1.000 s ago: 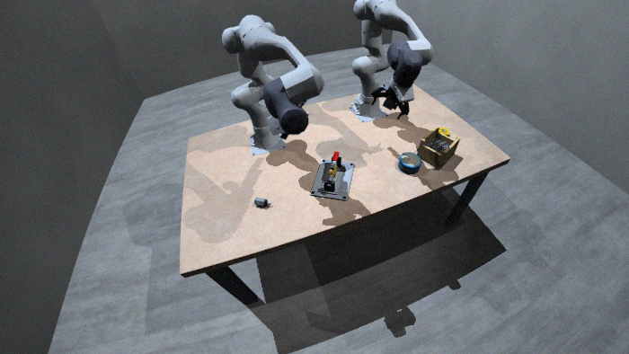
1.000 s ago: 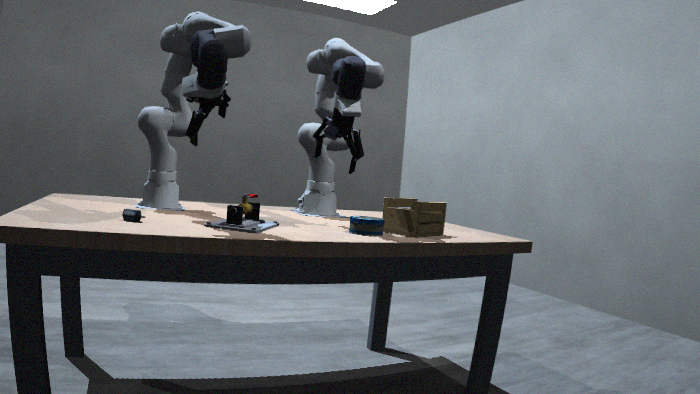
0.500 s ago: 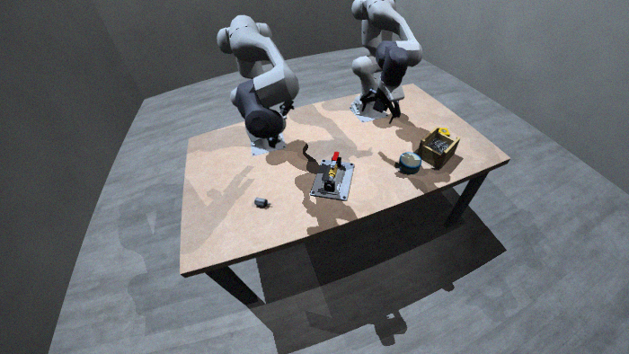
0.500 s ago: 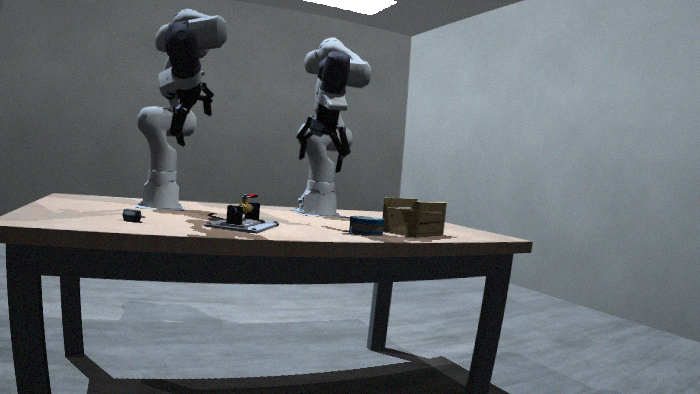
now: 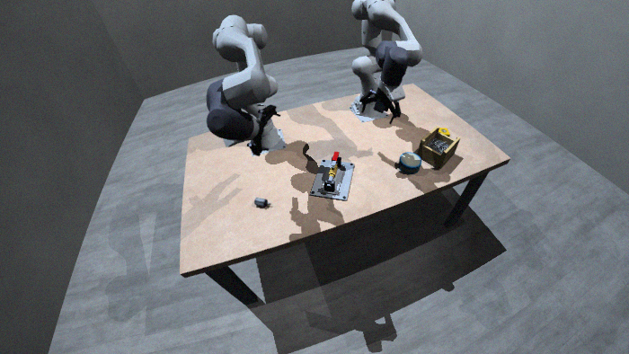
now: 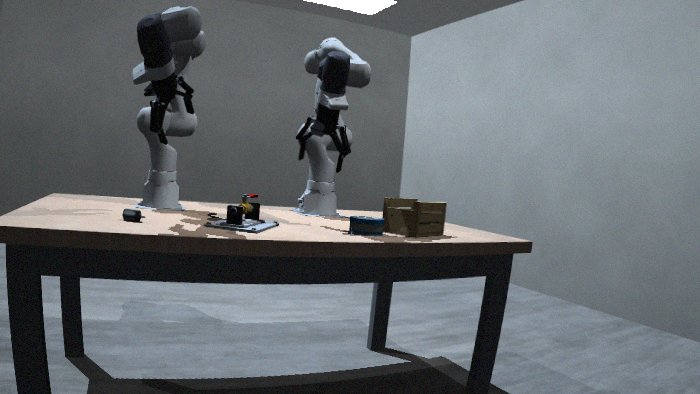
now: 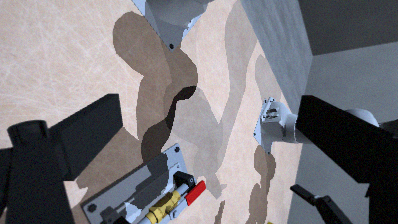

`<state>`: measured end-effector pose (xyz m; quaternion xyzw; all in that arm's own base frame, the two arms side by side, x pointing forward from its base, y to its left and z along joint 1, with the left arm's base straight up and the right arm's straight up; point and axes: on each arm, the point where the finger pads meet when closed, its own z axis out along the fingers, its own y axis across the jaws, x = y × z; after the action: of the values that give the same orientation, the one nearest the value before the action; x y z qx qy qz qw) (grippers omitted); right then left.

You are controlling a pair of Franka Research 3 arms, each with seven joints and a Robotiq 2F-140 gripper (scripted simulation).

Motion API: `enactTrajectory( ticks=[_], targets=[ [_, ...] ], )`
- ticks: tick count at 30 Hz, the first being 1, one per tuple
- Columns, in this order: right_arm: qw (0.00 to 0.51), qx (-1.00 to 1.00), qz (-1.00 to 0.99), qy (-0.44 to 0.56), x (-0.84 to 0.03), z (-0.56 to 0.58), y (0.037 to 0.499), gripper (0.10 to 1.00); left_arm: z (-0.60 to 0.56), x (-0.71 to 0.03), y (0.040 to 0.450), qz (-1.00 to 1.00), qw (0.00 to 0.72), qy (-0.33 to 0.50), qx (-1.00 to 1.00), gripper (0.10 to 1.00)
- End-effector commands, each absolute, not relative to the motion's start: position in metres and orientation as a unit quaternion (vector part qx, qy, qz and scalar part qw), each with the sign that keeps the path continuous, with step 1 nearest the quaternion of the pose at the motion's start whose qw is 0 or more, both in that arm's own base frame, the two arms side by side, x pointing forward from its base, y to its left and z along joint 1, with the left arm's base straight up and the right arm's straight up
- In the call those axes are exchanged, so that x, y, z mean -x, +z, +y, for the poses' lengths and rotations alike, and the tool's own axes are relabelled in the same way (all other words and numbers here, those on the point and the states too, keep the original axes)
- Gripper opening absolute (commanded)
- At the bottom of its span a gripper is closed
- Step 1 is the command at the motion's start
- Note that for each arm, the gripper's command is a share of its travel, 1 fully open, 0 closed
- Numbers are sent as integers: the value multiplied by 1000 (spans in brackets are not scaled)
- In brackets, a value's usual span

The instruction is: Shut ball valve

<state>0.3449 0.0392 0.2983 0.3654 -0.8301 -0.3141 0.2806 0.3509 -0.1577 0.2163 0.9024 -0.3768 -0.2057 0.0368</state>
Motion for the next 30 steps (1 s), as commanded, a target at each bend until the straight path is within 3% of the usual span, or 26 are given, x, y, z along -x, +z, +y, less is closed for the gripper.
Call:
enactTrajectory(
  ticks=[1,30],
  targets=[
    [248,-397,-823,-322,-354,22,297,1000,-158,-351,215,-370,36,-206,-905,1000],
    [122,-406,-854,-303,-379,-109,304,1000,-158,-351,215,-370,36,-206,-905,1000]
  ],
)
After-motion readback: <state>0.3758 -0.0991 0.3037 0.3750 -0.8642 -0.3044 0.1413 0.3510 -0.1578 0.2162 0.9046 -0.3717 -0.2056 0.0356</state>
